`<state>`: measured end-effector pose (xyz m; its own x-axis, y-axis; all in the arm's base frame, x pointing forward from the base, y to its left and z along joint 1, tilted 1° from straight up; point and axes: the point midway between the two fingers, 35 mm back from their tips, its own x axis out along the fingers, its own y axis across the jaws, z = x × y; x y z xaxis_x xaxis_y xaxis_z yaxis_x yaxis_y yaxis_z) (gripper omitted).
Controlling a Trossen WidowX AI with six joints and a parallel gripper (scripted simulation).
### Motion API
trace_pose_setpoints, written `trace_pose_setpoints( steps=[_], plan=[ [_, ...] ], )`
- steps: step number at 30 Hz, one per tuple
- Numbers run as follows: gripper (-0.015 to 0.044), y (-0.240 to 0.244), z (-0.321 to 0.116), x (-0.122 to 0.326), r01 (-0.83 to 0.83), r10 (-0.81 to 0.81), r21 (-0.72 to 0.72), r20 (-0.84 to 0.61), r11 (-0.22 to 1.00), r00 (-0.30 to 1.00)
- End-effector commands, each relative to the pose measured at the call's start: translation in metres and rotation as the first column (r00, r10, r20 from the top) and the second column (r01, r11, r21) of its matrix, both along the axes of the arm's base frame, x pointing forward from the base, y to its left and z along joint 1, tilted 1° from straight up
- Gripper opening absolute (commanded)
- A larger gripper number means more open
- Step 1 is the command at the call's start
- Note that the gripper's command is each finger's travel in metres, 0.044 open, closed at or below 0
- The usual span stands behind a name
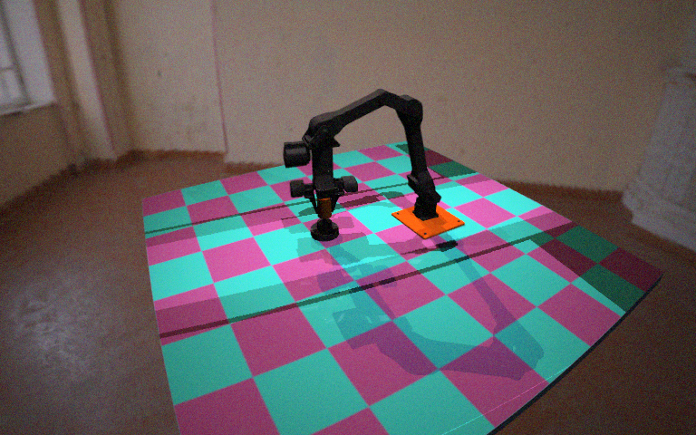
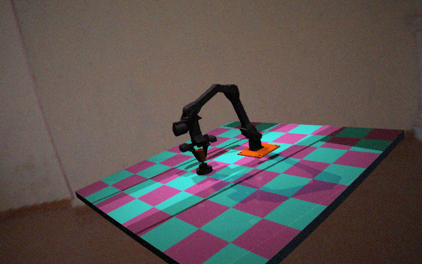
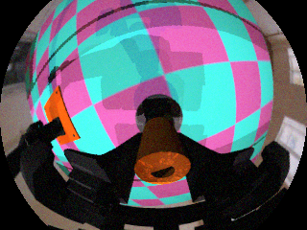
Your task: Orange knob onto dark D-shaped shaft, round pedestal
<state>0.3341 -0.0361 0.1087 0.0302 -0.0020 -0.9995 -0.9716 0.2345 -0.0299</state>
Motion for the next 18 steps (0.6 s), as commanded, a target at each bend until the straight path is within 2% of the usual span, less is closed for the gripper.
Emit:
trace_pose_setpoints(
  steps=[1,18],
  plan=[
    [0.0000,-0.0002,0.0023,0.0026,-0.126,0.126,-0.004,0.004,0.992,0.992],
    [0.0000,0.0001,-0.0034,0.0007,-0.136,0.136,-0.005,0.004,0.991,0.991]
  ],
)
